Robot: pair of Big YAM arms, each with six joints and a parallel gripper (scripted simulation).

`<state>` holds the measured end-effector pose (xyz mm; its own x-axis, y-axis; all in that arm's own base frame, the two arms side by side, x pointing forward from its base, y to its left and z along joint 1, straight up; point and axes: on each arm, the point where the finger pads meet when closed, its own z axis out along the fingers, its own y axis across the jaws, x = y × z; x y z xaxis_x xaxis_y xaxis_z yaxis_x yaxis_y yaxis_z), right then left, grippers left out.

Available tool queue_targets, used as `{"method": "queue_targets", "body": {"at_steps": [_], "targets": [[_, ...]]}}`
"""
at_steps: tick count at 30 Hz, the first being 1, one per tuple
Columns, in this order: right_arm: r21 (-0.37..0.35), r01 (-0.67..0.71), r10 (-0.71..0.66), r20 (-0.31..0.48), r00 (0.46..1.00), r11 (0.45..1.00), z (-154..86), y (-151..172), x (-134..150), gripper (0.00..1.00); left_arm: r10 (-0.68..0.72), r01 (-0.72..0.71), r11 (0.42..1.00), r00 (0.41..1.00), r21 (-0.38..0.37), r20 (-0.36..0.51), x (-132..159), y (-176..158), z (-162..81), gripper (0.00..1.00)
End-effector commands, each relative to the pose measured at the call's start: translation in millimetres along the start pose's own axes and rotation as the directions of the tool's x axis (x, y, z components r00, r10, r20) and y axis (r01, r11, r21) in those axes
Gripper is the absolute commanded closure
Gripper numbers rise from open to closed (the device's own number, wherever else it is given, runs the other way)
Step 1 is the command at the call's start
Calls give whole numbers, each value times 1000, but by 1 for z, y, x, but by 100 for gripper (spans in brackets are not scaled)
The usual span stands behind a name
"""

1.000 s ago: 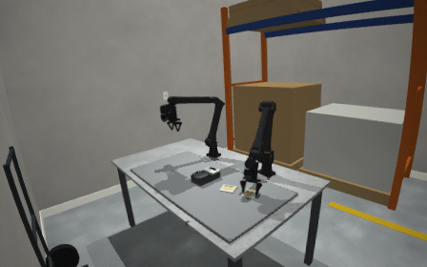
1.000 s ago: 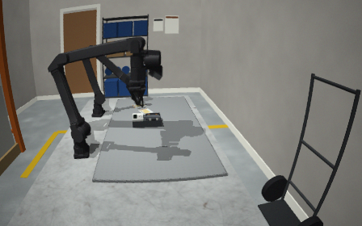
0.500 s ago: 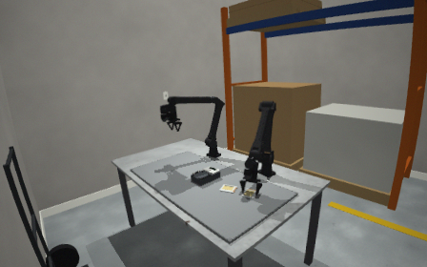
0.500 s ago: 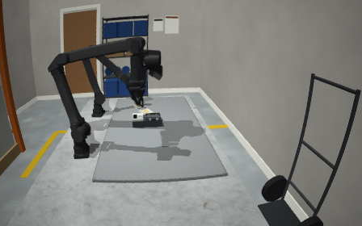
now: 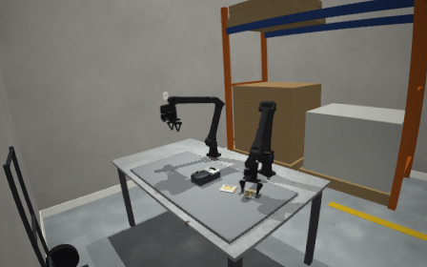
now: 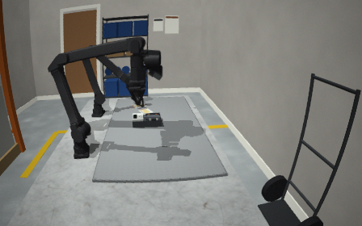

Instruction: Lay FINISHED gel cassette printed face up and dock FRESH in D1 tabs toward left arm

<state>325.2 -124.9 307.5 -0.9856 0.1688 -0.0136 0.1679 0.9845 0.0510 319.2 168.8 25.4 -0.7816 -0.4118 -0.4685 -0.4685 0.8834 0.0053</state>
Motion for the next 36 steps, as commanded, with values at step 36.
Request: {"method": "queue_targets", "body": {"at_steps": [36], "targets": [[1, 7, -7, 18, 1000, 1000, -18, -2, -10, 0, 0, 0, 1000, 1000, 0, 5, -3, 0, -9, 2]]}}
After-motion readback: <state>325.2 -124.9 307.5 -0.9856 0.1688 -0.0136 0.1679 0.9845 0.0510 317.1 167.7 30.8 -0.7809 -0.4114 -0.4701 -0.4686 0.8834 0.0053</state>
